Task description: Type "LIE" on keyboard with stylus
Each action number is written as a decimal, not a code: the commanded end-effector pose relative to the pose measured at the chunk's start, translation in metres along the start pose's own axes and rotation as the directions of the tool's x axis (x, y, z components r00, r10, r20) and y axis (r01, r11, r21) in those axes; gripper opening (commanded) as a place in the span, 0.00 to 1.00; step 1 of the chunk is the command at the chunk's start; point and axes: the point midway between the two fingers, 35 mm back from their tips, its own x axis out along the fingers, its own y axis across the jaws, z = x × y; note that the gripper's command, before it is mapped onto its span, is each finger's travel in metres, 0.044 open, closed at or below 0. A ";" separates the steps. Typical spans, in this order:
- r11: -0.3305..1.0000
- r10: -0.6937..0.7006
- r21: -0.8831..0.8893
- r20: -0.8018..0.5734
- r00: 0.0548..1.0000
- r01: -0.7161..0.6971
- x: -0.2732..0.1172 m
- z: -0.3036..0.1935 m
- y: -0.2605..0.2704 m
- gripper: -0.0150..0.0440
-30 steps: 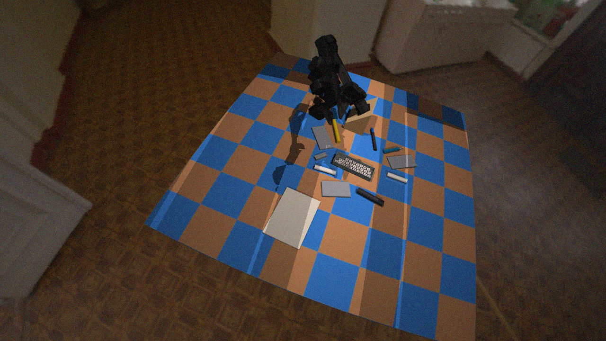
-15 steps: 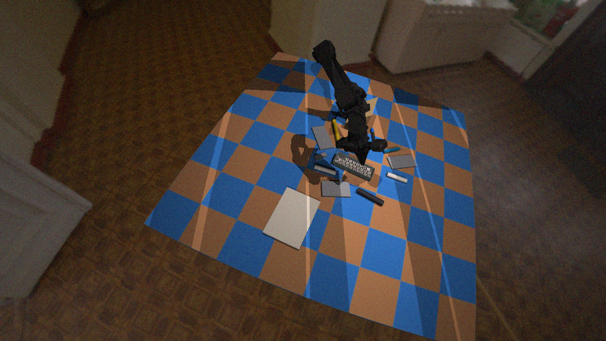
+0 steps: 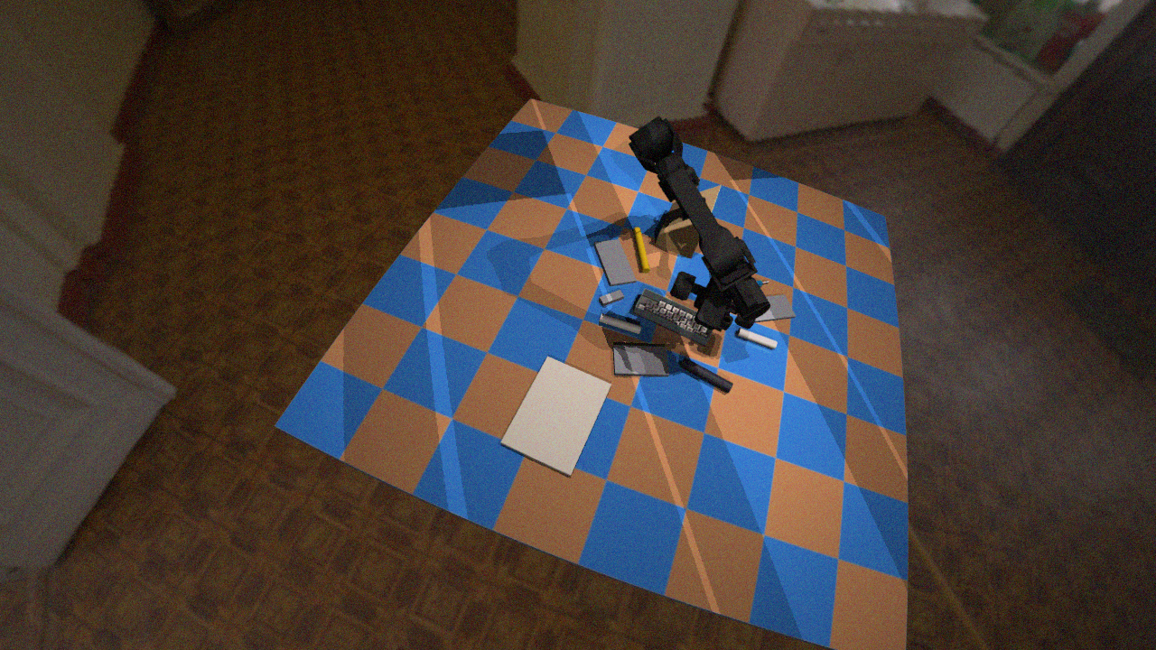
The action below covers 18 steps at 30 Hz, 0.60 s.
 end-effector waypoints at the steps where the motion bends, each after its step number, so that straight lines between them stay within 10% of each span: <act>1: 1.000 -0.009 0.015 0.012 1.000 0.009 -0.003 0.004 0.000 0.25; 18: 1.000 -0.012 0.014 0.011 1.000 0.012 -0.003 0.004 -0.060 0.25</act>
